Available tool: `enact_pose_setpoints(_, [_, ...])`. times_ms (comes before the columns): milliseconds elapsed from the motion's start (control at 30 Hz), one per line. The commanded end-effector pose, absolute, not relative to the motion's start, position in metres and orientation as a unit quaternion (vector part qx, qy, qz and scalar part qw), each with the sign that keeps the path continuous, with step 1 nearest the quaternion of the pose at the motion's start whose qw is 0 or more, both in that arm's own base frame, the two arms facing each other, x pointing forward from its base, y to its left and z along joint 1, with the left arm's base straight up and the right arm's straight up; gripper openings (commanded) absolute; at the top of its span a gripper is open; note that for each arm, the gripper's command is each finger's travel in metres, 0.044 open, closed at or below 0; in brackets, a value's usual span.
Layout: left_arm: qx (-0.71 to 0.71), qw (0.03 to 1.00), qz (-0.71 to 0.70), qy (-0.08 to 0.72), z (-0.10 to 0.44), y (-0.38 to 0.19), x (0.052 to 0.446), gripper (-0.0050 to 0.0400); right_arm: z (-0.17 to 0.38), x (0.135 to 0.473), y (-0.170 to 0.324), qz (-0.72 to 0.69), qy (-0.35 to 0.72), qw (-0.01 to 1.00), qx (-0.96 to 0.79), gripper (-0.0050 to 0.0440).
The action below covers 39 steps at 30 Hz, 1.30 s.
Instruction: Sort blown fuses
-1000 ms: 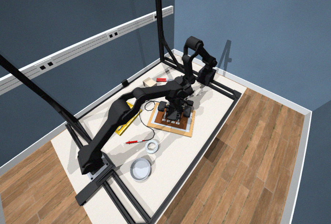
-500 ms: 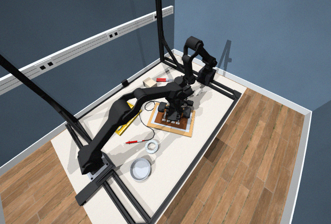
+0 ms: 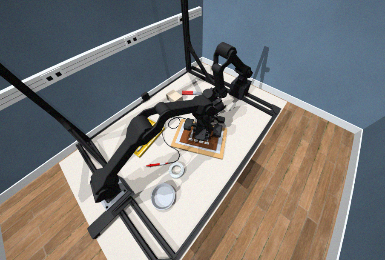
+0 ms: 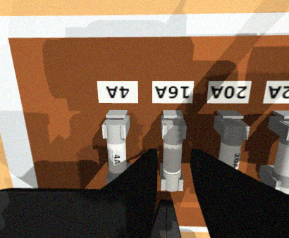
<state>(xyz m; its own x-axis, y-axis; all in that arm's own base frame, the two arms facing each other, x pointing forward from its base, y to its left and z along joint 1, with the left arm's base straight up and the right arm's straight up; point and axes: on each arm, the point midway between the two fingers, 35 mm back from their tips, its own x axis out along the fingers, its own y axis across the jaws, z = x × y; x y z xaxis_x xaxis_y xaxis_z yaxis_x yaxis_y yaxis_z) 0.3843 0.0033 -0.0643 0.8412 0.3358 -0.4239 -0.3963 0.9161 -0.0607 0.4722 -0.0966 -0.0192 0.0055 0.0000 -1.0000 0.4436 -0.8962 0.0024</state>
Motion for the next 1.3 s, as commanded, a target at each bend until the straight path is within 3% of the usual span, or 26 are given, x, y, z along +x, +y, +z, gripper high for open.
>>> enact_pose_setpoints(0, [-0.055,0.942,0.213,0.254,-0.092,0.018,0.361,-0.005,-0.009,0.476,-0.097,-0.678,0.156,0.165,0.699,0.009])
enact_pose_setpoints(1267, [-0.056,0.942,0.214,0.254,-0.092,0.014,0.362,-0.005,-0.02,0.474,-0.096,-0.685,0.158,0.163,0.692,0.009])
